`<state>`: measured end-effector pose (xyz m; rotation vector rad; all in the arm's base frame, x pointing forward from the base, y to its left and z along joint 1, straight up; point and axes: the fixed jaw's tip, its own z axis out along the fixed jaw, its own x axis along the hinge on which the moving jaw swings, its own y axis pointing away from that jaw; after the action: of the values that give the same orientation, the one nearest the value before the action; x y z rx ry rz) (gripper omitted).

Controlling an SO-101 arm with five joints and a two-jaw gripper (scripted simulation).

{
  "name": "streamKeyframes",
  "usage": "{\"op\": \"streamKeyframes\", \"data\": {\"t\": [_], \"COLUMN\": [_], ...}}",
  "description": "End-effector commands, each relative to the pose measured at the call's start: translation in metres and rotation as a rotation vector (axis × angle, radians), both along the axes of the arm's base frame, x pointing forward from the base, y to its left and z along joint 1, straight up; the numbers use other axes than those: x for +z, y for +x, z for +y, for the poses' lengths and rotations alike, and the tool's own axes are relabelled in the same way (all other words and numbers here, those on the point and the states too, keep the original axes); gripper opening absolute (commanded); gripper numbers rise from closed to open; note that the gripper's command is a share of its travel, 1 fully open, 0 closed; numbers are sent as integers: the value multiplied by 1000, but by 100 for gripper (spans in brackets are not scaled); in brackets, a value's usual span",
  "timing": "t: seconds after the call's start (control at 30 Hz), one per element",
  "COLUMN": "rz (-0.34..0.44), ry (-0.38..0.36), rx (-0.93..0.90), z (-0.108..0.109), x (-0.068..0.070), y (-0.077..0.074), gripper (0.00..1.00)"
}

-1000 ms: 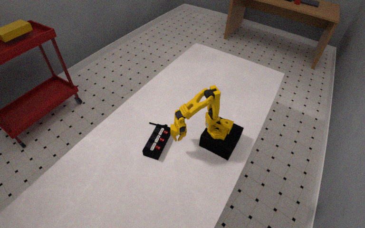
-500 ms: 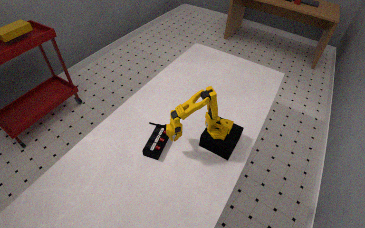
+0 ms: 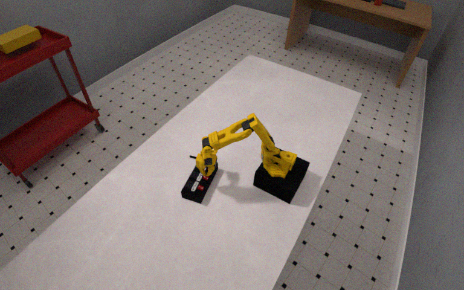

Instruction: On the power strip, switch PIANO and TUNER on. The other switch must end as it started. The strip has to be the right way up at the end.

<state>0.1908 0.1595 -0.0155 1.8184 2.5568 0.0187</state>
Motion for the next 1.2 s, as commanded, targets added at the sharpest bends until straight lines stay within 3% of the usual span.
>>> {"op": "streamKeyframes", "data": {"t": [0.0, 1.17], "rz": [11, 11], "ry": [-7, -7], "rx": [-18, -37], "z": [0, -4], "x": [0, -2], "y": [9, 12], "gripper": [0, 0]}}
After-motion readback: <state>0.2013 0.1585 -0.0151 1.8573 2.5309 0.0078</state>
